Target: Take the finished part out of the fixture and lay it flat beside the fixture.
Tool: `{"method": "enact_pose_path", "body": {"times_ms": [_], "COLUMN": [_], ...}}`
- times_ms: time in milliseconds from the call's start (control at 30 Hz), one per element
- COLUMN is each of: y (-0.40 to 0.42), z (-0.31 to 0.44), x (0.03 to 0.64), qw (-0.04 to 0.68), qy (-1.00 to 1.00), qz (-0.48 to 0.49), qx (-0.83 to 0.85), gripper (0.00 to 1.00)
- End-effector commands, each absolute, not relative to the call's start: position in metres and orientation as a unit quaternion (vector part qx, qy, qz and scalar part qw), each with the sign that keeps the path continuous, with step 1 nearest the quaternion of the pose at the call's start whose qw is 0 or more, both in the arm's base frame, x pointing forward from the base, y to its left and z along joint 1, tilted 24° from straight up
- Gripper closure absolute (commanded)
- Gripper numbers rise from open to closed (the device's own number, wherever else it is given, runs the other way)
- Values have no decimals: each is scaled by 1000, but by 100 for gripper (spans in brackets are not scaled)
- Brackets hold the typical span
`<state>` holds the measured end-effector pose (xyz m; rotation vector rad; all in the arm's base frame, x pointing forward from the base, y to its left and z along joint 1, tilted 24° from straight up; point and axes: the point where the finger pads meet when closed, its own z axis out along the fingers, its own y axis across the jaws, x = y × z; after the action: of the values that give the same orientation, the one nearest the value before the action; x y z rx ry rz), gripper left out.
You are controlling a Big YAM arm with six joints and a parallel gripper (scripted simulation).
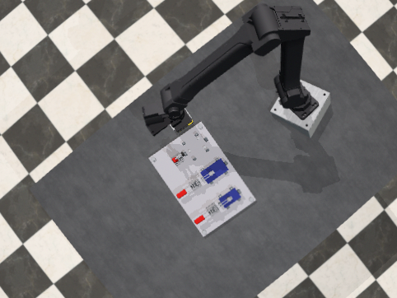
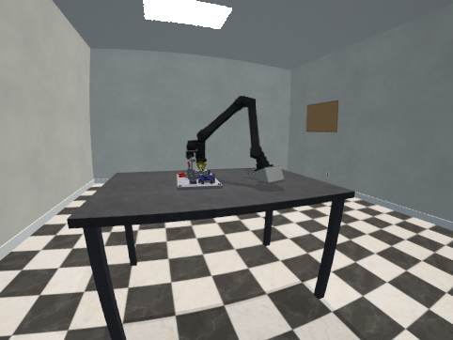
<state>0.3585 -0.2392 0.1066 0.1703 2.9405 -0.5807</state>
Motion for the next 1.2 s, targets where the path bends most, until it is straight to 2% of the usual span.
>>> {"method": "enact_pose_path", "body": {"times_ms": [0,1167], "y": [-251,-252], "z": [119,106], "x": [373,369], "qw": [84,78], "qy": [974,975], "qz": [-201,-198], "qx": [58,58], "gripper": [100,100]}}
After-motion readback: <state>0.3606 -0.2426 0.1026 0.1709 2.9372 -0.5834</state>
